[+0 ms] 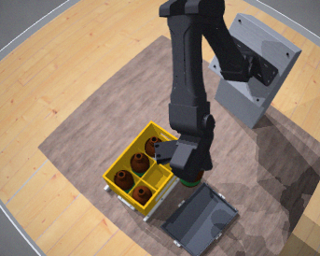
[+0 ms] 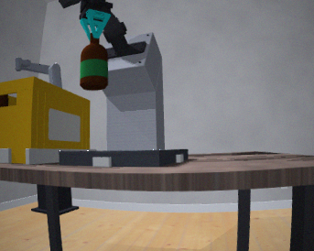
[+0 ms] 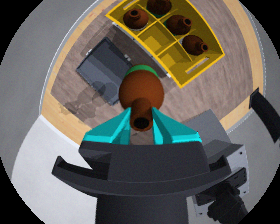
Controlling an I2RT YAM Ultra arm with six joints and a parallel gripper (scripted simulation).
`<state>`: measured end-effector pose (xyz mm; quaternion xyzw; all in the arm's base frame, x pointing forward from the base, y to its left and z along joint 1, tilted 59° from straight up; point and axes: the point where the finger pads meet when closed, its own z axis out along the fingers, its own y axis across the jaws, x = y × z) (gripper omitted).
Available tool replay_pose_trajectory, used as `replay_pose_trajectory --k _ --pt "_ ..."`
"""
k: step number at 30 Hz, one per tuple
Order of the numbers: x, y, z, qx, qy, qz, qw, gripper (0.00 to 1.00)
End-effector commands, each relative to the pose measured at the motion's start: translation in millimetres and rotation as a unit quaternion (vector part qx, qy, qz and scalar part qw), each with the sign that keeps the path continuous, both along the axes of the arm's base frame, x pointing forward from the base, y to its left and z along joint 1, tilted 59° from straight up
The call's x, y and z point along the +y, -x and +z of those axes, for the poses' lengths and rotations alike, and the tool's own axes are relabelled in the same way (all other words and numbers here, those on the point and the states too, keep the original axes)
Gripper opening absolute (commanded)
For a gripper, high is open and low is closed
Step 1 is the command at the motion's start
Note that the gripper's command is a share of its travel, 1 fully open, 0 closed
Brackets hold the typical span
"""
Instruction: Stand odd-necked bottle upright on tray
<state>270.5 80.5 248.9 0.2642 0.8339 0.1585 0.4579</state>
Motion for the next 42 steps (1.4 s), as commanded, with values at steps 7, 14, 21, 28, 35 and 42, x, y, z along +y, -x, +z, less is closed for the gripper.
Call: replay_pose_trajectory --k 7,14,21,28,35,42 --pt "17 -1.9 19.4 -0.013 -0.008 -0.015 1.0 0.0" --pt "39 -5.4 25.6 -0.013 -0.008 -0.015 1.0 0.0" --pt "60 -8.8 31.7 -0.013 -0.008 -0.015 1.0 0.0" --pt "74 -10.9 35.6 -0.013 -0.008 -0.015 1.0 0.0" --pt "91 -13.5 40.4 -0.013 -0.008 -0.015 1.0 0.0" --pt "96 -11.4 53.9 -0.024 -0.022 -0.015 0.999 0.0"
